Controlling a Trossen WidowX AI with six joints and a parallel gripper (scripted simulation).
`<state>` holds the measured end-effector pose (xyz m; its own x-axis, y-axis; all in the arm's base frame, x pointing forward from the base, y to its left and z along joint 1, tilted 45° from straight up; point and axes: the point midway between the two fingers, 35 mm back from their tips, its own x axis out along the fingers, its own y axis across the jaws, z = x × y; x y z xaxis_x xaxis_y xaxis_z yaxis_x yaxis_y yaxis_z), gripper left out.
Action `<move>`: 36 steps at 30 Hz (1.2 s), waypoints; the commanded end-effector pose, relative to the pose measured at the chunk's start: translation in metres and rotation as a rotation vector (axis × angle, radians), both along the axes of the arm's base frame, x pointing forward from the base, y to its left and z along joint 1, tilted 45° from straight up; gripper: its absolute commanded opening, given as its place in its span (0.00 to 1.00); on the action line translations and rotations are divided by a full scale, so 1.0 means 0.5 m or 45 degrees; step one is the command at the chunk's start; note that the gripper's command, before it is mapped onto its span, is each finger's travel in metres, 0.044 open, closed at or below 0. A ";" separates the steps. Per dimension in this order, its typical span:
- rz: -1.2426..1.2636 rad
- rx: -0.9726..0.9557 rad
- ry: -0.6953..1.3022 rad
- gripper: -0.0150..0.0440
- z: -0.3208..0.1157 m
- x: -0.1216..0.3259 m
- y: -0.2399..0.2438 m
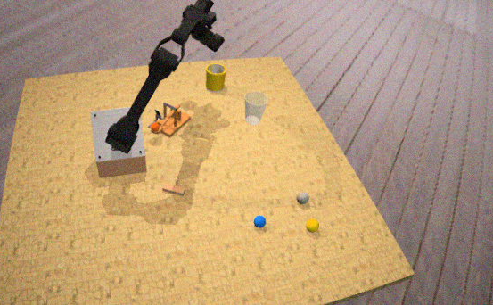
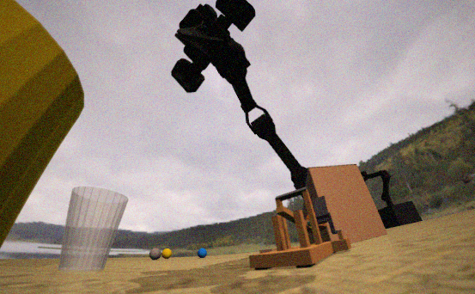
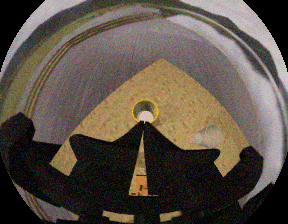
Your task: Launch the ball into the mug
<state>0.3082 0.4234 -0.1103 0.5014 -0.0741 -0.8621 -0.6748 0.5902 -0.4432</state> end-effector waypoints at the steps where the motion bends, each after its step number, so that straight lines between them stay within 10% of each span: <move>1: 0.003 -0.004 -0.004 0.25 0.000 0.001 -0.001; 36: 0.730 -1.106 0.442 0.25 -0.112 -0.336 -0.255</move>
<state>0.1501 0.3118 -0.1645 0.3932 -0.5138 -0.7625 -0.9194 -0.2092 -0.3331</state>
